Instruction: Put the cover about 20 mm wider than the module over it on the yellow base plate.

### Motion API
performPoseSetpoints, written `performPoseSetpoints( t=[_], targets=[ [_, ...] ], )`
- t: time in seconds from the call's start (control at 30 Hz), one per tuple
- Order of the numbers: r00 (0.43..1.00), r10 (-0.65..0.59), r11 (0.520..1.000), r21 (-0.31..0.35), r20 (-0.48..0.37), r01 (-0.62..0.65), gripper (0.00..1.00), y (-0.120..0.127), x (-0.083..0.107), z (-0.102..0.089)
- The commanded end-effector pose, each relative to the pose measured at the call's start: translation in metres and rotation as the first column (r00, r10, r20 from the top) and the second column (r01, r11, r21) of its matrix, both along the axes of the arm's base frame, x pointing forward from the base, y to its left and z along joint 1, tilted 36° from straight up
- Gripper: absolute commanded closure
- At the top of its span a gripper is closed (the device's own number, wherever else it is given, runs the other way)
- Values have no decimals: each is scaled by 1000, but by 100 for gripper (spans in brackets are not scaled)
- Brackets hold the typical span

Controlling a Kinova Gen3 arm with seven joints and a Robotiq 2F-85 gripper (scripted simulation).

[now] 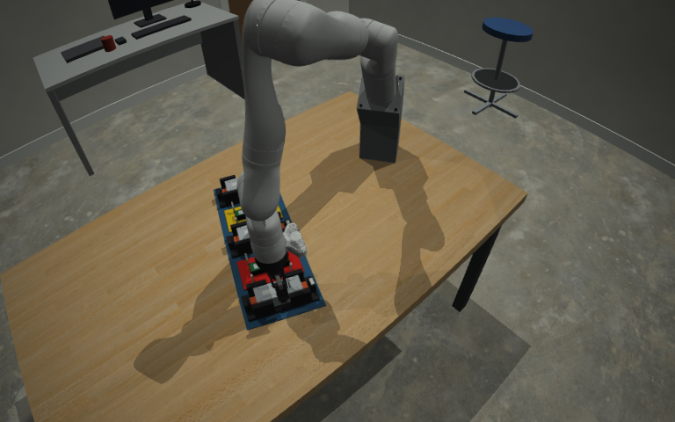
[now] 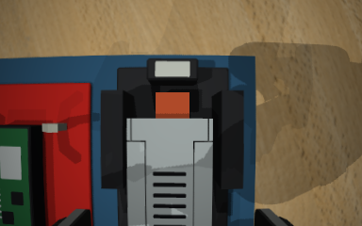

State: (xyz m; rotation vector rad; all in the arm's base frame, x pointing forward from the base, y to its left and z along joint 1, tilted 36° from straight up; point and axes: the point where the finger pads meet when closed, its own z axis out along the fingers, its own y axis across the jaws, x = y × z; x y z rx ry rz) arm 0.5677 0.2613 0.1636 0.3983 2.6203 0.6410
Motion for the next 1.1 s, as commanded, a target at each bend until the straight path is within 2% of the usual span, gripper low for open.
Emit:
performPoseSetpoints(
  t=[0.0,1.07],
  targets=[
    [1000,-4,1000,1,6,4,0,0,4,-1],
    [1000,-4,1000,1,6,4,0,0,6,0]
  ],
)
